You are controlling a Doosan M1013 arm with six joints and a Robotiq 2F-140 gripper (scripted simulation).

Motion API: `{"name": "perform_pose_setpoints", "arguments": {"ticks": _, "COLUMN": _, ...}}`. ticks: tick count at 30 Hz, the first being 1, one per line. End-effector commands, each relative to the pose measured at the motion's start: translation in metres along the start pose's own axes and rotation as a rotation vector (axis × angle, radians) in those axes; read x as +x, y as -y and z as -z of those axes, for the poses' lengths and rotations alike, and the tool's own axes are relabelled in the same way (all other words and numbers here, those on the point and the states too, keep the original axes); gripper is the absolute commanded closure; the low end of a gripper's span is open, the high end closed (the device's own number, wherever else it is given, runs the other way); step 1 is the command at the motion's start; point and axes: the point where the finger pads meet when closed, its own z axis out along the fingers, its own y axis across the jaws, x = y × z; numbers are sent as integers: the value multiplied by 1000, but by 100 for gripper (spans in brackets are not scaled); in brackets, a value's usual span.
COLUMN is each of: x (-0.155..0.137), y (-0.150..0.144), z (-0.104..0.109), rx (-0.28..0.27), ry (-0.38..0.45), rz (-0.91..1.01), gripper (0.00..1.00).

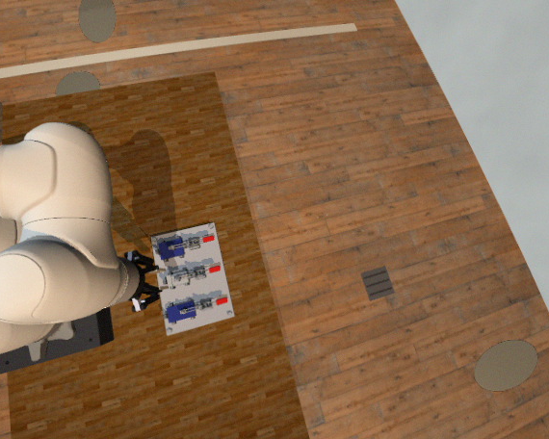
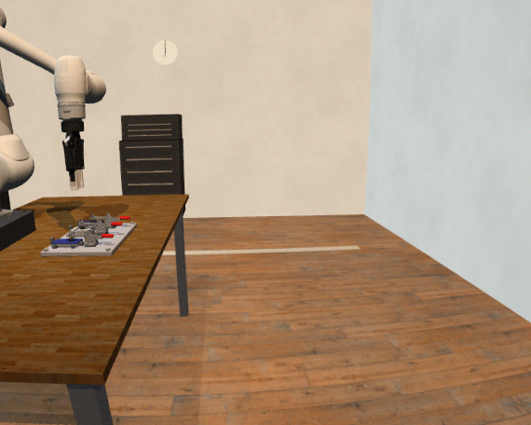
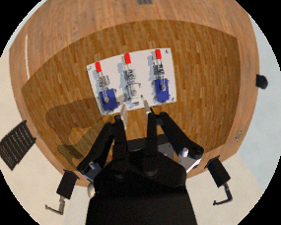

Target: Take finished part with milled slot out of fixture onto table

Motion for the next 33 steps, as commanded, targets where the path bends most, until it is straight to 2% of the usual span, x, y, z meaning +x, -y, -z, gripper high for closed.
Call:
{"name": "perform_pose_setpoints", "arguments": {"ticks": 1, "x": -2, "y": 0, "z": 0, "rx": 2, "ry": 3, "rz": -6, "gripper": 72}}
{"name": "perform_pose_setpoints", "arguments": {"ticks": 33, "x": -2, "y": 0, "z": 0, "rx": 2, "ry": 3, "rz": -6, "gripper": 72}}
